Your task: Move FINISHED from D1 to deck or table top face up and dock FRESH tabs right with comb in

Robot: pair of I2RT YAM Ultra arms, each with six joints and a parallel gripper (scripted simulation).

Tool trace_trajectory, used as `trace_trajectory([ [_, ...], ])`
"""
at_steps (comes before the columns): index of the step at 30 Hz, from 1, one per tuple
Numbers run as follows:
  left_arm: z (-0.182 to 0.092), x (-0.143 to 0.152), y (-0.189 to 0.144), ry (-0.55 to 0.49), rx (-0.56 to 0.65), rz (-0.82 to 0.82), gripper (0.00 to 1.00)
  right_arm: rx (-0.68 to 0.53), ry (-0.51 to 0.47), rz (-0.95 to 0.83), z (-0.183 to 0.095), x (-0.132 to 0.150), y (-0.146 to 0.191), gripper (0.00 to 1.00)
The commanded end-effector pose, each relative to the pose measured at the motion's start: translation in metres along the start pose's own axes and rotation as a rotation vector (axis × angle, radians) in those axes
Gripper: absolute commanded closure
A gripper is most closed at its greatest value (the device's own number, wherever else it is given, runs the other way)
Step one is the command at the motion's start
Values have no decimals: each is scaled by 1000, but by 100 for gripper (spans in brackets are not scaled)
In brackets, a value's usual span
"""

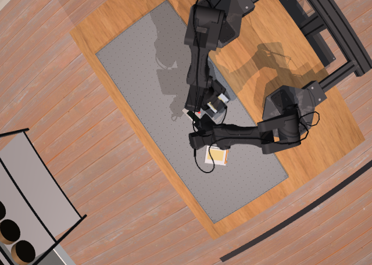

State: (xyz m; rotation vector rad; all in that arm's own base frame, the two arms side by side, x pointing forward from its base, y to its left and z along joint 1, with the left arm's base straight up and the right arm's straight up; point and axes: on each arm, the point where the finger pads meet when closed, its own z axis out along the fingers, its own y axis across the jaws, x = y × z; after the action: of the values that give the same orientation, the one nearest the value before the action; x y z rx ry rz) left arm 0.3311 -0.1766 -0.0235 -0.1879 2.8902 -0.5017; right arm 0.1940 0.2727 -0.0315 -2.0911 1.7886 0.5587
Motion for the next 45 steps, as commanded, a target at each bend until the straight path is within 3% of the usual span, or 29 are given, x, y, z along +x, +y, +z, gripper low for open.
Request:
trace_trajectory([
  [1,26,51,52,143,-173,-40,100,6,-8,-4,-2,-3,-2,100],
  [45,26,51,52,143,-173,-40,100,6,-77,-5,-7,-3,-2,100],
])
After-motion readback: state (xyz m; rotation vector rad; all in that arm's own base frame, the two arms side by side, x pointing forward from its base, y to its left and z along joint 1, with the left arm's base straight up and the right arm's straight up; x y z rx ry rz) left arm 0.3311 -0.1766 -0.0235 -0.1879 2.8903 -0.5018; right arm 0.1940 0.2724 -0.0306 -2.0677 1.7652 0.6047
